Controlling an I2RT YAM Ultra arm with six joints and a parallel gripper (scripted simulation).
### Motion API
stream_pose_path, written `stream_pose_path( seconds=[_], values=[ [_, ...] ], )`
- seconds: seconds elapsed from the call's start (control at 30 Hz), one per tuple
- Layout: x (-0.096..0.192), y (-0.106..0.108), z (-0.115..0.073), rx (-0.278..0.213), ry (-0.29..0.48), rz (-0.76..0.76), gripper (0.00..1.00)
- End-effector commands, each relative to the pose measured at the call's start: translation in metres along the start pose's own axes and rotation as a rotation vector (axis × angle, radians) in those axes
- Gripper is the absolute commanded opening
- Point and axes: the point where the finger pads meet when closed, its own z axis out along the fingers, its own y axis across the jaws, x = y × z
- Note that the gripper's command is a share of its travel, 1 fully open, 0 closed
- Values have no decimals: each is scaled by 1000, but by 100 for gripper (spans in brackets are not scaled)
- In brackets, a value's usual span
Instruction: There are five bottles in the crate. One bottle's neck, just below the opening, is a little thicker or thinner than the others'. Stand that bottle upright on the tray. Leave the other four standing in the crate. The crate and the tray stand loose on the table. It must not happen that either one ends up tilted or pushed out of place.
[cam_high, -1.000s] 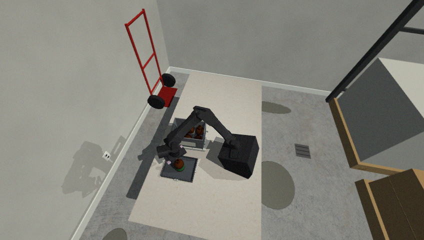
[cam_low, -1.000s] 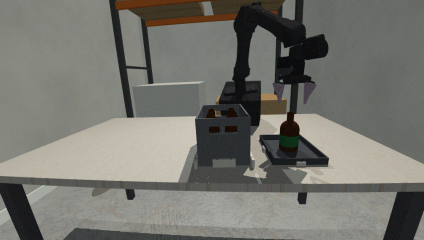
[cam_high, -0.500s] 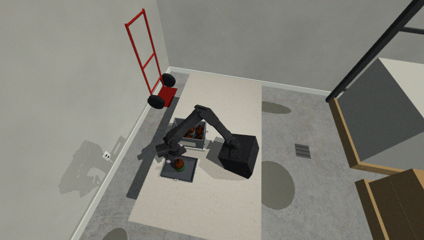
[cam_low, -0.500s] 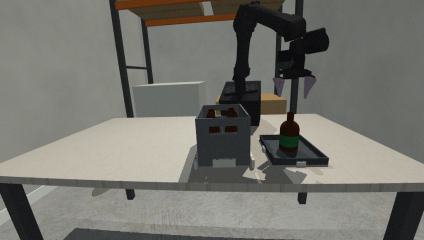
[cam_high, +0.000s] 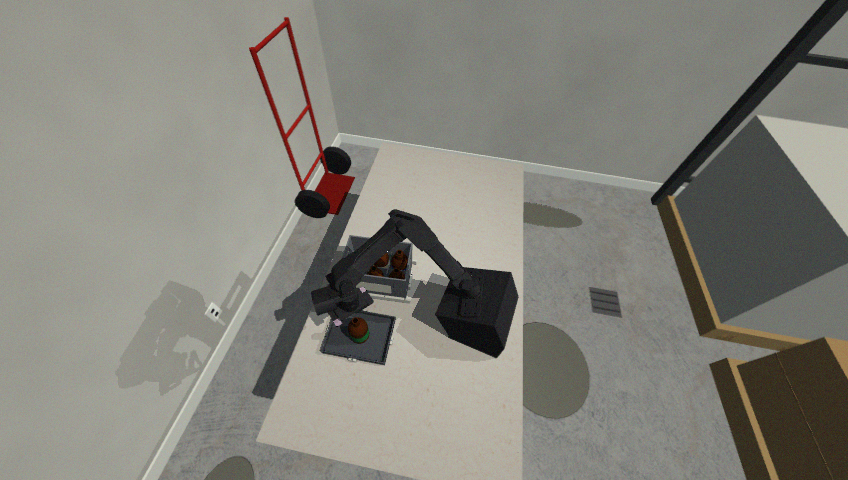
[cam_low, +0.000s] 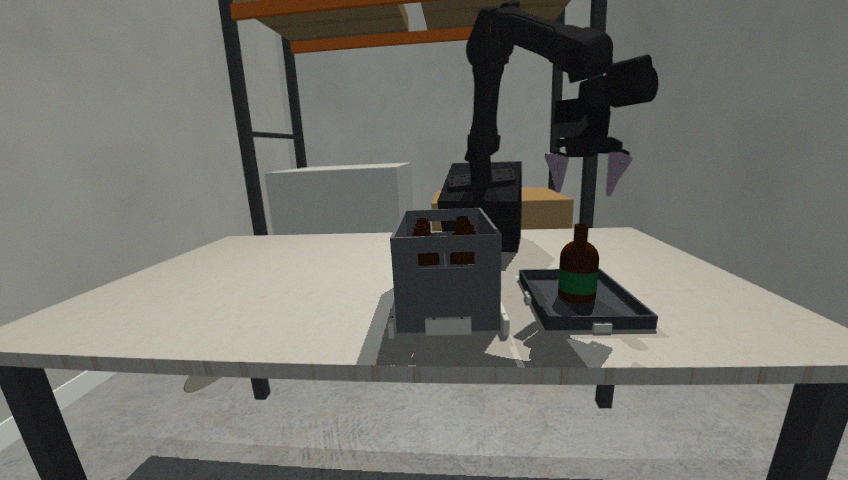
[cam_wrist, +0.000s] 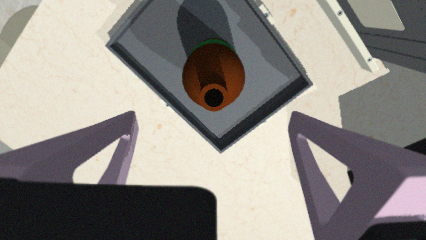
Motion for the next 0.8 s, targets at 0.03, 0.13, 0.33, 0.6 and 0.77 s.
stream_pose_path(
  seconds=[0.03, 0.13, 0.33, 0.6, 0.77],
  values=[
    [-8, 6, -20, -40, -24, 15, 100],
    [-8, 6, -20, -40, -24, 15, 100],
    [-8, 6, -20, -40, -24, 13, 0],
    [-8, 6, -20, -40, -24, 13, 0],
    [-8, 6, -20, -40, -24, 13, 0]
  ],
)
